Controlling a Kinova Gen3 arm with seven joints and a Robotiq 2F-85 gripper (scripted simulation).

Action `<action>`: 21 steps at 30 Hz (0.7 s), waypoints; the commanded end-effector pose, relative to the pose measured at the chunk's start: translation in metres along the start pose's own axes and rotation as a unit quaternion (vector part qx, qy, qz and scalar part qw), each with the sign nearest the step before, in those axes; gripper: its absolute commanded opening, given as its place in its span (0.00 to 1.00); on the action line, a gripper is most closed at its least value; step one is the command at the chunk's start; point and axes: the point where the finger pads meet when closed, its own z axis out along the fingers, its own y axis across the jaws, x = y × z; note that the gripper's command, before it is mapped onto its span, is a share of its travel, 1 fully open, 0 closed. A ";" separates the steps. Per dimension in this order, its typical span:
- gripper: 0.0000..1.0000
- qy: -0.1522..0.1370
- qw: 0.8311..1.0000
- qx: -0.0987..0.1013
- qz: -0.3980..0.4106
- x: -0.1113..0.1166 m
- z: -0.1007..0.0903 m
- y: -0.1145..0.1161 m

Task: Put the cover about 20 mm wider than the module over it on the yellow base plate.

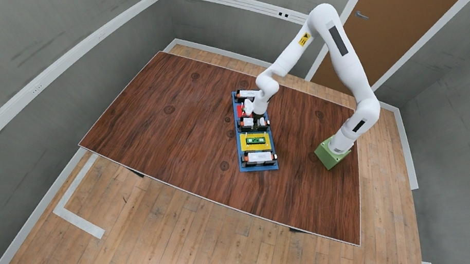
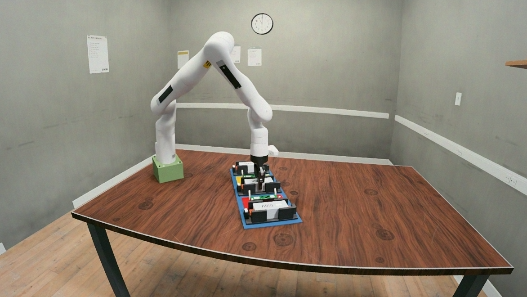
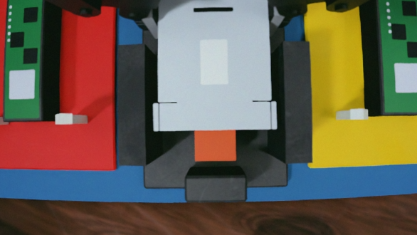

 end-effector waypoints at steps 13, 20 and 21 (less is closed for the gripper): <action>0.00 0.001 1.000 0.000 0.000 0.000 -0.019 0.000; 0.00 0.001 1.000 0.000 0.000 0.000 -0.031 0.000; 0.00 0.001 1.000 0.000 0.000 0.000 -0.031 0.000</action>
